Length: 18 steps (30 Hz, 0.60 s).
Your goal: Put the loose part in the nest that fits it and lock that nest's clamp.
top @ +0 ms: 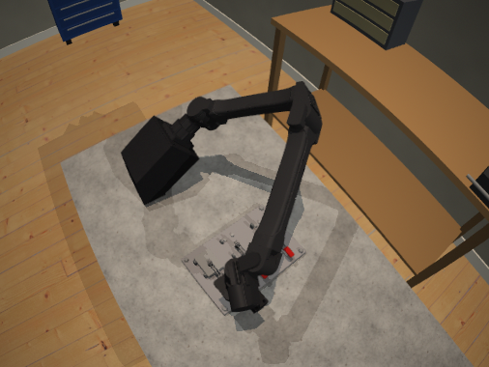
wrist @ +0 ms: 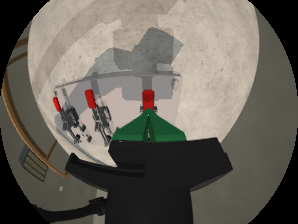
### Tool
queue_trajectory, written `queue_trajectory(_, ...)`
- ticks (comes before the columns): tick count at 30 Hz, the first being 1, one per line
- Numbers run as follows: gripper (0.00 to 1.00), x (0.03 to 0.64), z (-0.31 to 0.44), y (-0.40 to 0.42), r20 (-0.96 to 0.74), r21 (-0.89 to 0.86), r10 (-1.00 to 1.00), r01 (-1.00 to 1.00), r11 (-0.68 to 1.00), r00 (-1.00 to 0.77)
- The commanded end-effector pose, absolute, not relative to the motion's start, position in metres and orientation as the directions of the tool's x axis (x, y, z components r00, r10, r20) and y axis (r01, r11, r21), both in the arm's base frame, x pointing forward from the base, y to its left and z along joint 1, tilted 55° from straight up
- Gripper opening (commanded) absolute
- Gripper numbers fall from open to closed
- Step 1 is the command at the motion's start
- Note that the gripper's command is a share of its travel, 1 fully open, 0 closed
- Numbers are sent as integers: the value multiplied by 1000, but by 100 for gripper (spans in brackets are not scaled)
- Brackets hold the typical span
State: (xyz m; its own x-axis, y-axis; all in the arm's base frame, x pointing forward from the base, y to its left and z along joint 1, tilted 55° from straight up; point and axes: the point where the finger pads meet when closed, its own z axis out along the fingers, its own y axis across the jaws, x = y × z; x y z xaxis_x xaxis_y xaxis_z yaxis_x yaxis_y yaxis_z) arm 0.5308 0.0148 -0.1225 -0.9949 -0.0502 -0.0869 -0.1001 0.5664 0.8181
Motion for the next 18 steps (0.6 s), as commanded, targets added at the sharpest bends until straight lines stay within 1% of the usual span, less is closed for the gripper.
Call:
queue_trajectory(1, 0, 549, -114, 11, -122, 808, -58, -134, 573, -991)
queue_trajectory(18, 0, 549, -120, 18, -101, 813, -60, -117, 570, -993)
